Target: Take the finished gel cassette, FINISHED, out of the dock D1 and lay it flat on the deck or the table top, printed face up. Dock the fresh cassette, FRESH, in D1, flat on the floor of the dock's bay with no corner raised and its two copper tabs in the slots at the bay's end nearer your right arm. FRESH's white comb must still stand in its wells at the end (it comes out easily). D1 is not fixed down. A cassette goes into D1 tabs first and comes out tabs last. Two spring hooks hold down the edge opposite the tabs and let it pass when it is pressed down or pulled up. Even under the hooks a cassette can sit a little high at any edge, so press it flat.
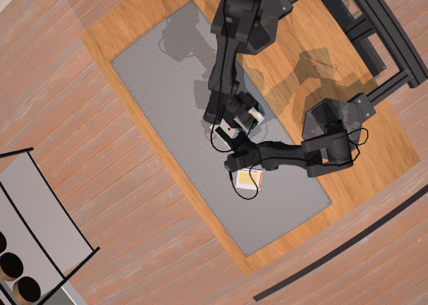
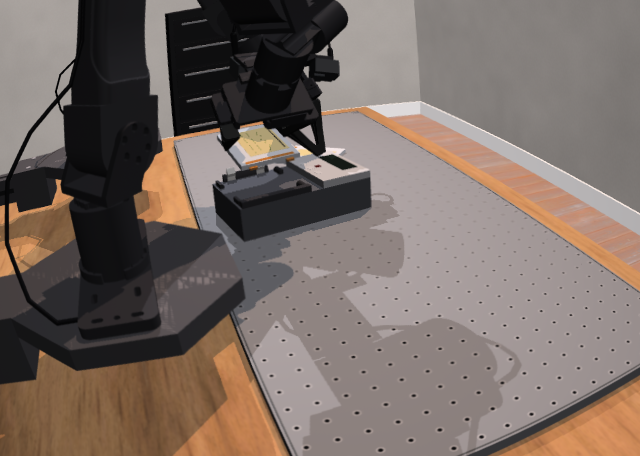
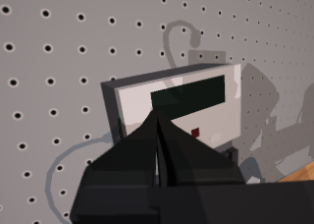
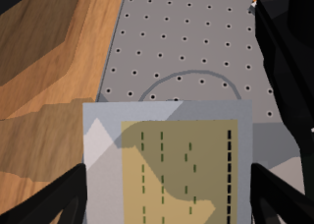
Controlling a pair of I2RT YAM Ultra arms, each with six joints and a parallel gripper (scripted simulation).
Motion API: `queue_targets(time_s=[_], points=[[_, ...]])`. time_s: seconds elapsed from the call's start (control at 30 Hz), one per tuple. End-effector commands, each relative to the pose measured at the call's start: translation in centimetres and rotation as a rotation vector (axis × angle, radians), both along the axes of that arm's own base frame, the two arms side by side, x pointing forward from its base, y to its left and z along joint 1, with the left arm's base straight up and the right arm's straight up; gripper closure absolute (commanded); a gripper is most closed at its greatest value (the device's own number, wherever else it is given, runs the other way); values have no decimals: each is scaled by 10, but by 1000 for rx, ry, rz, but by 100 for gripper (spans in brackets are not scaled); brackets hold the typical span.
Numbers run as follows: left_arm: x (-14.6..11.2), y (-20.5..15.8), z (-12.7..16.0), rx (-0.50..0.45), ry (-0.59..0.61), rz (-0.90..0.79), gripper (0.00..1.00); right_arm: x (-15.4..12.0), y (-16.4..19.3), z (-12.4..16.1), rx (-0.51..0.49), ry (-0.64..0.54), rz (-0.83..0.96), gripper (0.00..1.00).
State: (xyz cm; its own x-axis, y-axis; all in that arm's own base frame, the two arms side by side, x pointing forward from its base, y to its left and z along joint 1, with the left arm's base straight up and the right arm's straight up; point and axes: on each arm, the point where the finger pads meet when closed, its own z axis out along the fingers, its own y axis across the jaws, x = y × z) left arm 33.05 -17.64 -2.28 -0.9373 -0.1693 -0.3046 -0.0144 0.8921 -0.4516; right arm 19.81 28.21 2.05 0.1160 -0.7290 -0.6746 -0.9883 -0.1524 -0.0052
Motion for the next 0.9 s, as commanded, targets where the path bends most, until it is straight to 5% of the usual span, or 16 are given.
queue_targets(time_s=[0.0, 0.87], points=[[-29, 20, -32, 108, 150, 16, 100, 0, 1, 2, 17, -8, 4, 100], [-10, 7, -12, 108, 150, 16, 100, 0, 1, 2, 17, -8, 4, 100]])
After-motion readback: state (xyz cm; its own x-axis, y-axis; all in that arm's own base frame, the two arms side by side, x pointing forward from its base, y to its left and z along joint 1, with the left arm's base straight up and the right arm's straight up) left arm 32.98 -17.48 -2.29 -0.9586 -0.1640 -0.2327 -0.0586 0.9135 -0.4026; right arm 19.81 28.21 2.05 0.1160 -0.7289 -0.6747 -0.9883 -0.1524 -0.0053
